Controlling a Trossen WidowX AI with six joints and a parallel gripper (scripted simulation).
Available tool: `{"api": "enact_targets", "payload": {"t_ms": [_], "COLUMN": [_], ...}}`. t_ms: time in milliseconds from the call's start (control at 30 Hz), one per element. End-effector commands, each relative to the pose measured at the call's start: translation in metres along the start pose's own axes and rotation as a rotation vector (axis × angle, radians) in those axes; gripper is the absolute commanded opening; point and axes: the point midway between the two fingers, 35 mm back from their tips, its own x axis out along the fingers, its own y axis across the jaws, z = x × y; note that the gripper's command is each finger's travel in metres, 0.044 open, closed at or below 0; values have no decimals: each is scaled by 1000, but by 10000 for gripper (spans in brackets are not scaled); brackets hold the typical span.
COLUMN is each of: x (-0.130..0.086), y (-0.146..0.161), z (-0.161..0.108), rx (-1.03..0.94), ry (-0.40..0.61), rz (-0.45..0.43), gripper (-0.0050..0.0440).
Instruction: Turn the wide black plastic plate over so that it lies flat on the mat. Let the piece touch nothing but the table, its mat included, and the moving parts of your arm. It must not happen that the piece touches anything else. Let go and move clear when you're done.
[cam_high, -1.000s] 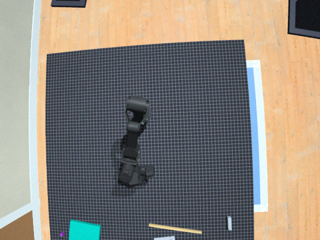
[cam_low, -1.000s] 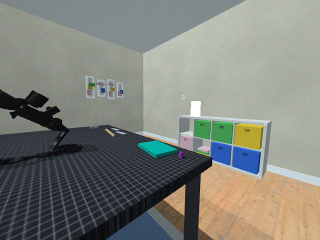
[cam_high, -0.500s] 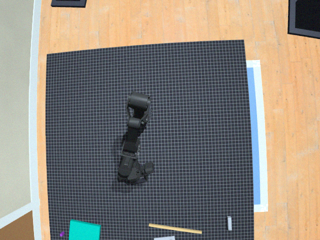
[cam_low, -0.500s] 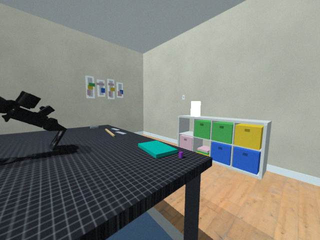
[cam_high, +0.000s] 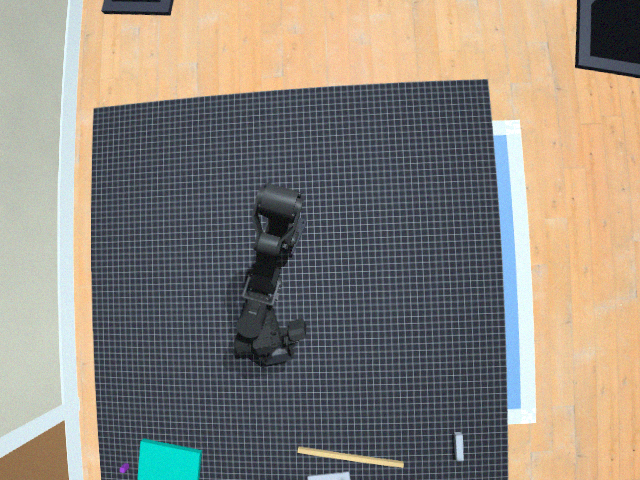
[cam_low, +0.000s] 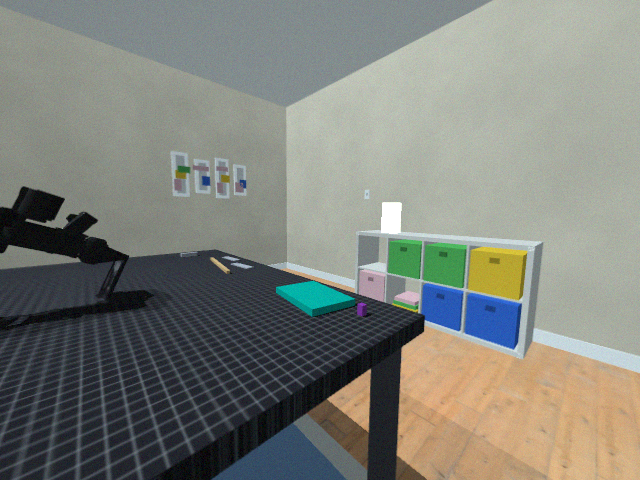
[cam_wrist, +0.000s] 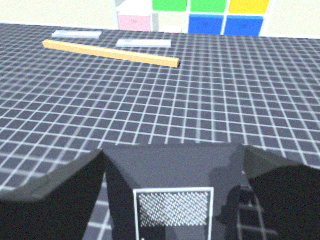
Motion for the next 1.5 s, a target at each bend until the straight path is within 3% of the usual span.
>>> {"api": "enact_targets", "payload": {"t_ms": [0,433,700,1100,1467], "x": [-6,-6,-20,-35,-35], "y": [0,-1,0,0,-3], "z": [3,-3,-3,-8,-1], "rx": [-9,5,-4,-10,-22], "ry": [-20,-97,-150,-137,-104], "rz": [-1,-1,-1,-1,-8], "gripper": [366,366,366,366,366]}}
